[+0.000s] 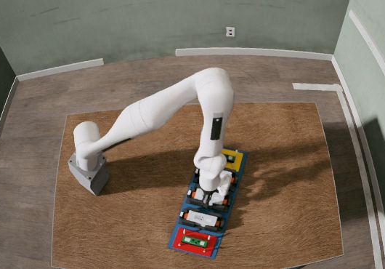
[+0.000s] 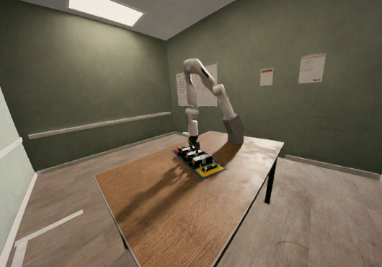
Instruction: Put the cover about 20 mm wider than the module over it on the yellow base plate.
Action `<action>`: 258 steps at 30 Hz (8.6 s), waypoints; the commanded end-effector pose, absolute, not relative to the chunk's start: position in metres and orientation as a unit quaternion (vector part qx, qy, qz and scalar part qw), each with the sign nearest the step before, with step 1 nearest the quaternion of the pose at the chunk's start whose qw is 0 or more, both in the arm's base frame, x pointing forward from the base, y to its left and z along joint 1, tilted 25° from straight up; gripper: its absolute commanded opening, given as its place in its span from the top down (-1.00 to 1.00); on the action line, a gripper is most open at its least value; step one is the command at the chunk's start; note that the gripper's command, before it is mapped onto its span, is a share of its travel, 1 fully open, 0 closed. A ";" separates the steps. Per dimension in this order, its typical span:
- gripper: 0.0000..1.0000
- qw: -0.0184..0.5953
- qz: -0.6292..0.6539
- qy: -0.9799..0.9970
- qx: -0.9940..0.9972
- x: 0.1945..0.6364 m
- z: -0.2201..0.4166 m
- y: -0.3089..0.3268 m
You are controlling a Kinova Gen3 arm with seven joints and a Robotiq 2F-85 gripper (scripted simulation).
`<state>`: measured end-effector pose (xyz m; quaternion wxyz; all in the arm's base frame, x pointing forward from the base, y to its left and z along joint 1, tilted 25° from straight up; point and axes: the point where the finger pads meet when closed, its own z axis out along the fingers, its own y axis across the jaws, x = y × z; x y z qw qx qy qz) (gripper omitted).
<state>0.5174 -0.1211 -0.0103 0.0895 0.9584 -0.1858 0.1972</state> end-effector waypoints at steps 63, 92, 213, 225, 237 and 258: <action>-1.00 0.089 0.196 -0.186 0.959 0.494 0.053 -0.104; -1.00 0.089 0.196 -0.186 0.959 0.495 0.052 -0.104; -1.00 0.089 0.196 -0.186 0.959 0.463 0.035 -0.211; -1.00 0.089 0.196 -0.186 0.959 0.469 0.018 -0.215; -1.00 0.089 0.196 -0.186 0.959 0.471 0.011 -0.217; -1.00 0.089 0.196 -0.186 0.959 0.476 0.000 -0.220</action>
